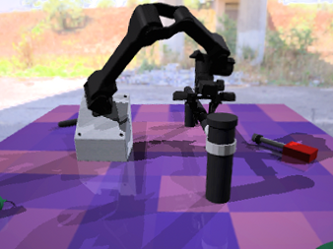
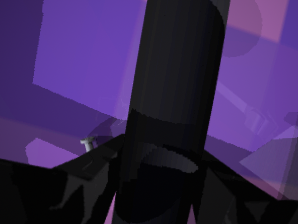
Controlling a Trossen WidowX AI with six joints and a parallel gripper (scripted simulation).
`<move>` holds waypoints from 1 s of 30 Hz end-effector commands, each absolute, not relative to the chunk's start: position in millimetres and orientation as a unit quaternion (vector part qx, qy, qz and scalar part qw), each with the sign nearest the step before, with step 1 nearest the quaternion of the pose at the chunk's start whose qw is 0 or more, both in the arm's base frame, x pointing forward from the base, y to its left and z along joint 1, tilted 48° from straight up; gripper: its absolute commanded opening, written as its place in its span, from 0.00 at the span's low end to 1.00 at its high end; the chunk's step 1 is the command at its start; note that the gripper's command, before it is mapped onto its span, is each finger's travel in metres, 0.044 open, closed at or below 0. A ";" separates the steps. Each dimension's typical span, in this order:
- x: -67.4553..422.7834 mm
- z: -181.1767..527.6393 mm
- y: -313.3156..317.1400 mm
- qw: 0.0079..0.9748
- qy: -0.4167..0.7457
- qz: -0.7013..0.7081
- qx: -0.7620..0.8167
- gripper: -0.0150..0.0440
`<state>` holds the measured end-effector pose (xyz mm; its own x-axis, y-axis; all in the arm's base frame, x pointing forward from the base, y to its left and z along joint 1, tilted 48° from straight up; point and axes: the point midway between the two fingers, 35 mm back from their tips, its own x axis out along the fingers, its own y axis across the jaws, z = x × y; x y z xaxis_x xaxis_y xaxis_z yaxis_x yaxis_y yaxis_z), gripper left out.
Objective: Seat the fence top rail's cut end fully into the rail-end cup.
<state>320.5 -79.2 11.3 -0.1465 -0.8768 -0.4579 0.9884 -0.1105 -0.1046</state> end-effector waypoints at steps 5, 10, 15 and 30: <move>320.7 12.3 -79.6 0.638 0.195 -0.731 0.143 0.25; 321.1 14.0 -80.6 0.638 0.195 -0.731 0.143 0.25; 321.7 16.0 -81.4 0.638 0.195 -0.731 0.143 0.25; 324.0 22.0 -82.6 0.638 0.195 -0.731 0.143 0.25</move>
